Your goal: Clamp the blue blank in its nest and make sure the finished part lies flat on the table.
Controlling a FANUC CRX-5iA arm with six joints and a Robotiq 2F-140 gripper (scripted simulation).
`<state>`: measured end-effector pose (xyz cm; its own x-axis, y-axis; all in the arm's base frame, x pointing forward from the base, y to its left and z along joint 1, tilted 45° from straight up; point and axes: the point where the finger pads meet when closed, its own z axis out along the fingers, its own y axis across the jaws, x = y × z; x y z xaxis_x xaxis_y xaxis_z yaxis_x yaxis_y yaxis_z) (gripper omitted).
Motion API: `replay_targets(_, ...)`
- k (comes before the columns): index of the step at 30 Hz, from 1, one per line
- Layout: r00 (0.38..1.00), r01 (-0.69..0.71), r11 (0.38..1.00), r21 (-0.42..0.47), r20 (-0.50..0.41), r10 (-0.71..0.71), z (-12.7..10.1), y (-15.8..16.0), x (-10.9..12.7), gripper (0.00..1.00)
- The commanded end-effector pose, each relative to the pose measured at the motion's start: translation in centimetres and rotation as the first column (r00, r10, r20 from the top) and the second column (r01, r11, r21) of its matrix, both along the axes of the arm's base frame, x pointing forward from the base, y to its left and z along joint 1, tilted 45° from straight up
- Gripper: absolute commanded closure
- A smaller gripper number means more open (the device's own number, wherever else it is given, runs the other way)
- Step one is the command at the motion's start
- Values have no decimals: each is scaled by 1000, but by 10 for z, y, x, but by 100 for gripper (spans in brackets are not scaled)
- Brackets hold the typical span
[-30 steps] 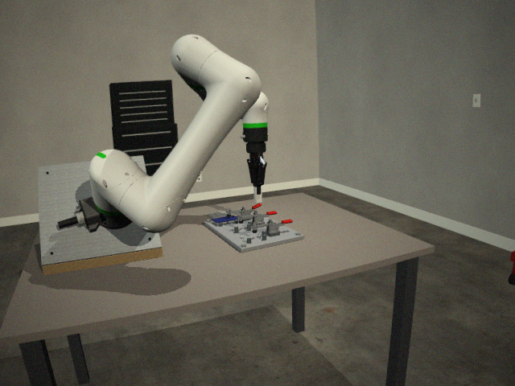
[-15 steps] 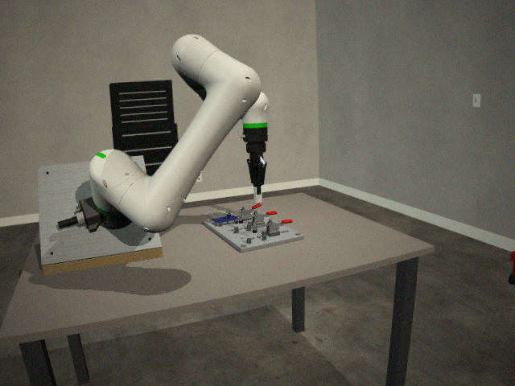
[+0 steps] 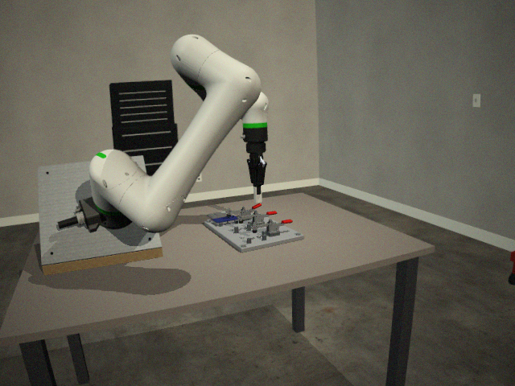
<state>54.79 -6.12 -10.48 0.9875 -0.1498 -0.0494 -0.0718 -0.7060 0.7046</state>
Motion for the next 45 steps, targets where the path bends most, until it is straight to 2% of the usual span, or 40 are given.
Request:
replay_targets(1,1000,0,1000,0,0,0,0,0,0,100)
replay_targets(45,1000,0,1000,0,0,0,8,8,0,100)
